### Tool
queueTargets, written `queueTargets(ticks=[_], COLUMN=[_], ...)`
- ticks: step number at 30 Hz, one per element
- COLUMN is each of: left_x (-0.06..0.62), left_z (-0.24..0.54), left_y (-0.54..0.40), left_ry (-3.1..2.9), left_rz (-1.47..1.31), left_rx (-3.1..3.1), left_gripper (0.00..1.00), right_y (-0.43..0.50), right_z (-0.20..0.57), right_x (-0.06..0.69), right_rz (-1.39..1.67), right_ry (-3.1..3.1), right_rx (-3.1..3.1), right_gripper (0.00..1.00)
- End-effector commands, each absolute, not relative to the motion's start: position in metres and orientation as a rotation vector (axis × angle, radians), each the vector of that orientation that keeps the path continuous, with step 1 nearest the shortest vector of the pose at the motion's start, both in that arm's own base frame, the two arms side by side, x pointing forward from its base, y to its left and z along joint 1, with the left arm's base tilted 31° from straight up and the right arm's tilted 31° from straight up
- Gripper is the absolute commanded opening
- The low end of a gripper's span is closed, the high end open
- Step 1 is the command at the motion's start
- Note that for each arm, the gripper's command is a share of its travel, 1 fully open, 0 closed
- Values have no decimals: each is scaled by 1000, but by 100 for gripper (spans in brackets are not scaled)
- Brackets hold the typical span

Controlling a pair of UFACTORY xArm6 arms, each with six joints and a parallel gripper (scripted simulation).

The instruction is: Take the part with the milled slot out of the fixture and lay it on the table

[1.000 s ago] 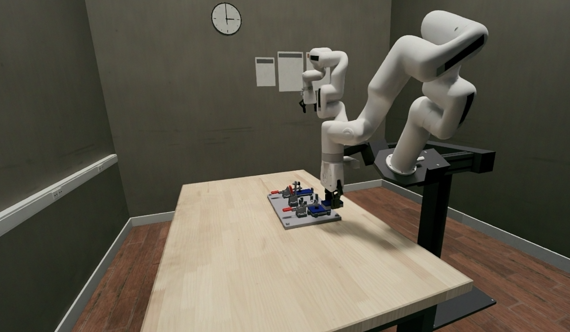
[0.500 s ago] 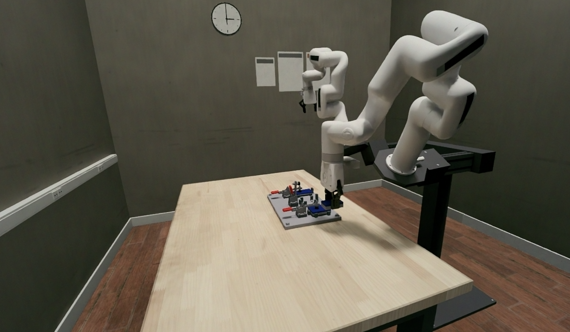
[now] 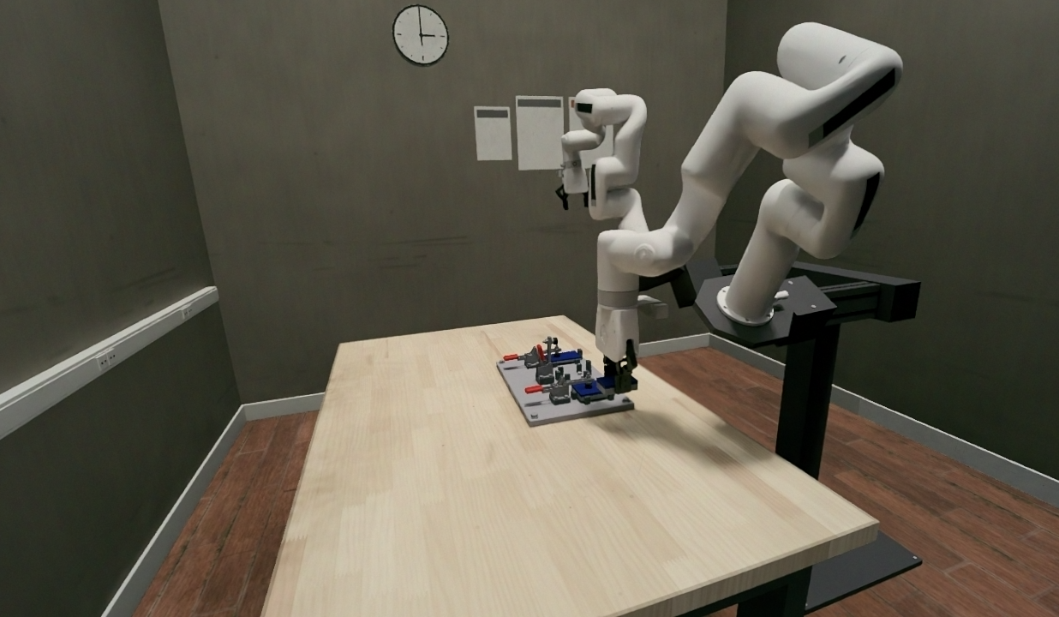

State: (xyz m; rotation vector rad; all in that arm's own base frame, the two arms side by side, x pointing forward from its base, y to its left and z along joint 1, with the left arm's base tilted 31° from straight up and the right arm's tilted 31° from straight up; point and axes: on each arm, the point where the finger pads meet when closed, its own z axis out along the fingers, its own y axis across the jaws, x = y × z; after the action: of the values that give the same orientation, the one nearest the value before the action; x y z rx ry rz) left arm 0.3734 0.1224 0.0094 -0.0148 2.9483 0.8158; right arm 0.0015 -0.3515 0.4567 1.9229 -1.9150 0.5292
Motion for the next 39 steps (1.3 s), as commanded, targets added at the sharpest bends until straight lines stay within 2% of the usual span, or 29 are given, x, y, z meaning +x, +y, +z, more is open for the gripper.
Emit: queueTargets(ticks=[1, 39], left_x=[375, 380], left_z=[3, -51], left_y=[126, 159], left_ry=[2945, 2945], left_rz=[815, 815], left_rx=[-15, -14], left_gripper=[0, 0], right_y=[-352, -352], right_z=[459, 459], right_x=[1, 1], right_rz=[533, 533], right_ry=[-1912, -1912], right_rx=[1920, 1920], right_gripper=[100, 100])
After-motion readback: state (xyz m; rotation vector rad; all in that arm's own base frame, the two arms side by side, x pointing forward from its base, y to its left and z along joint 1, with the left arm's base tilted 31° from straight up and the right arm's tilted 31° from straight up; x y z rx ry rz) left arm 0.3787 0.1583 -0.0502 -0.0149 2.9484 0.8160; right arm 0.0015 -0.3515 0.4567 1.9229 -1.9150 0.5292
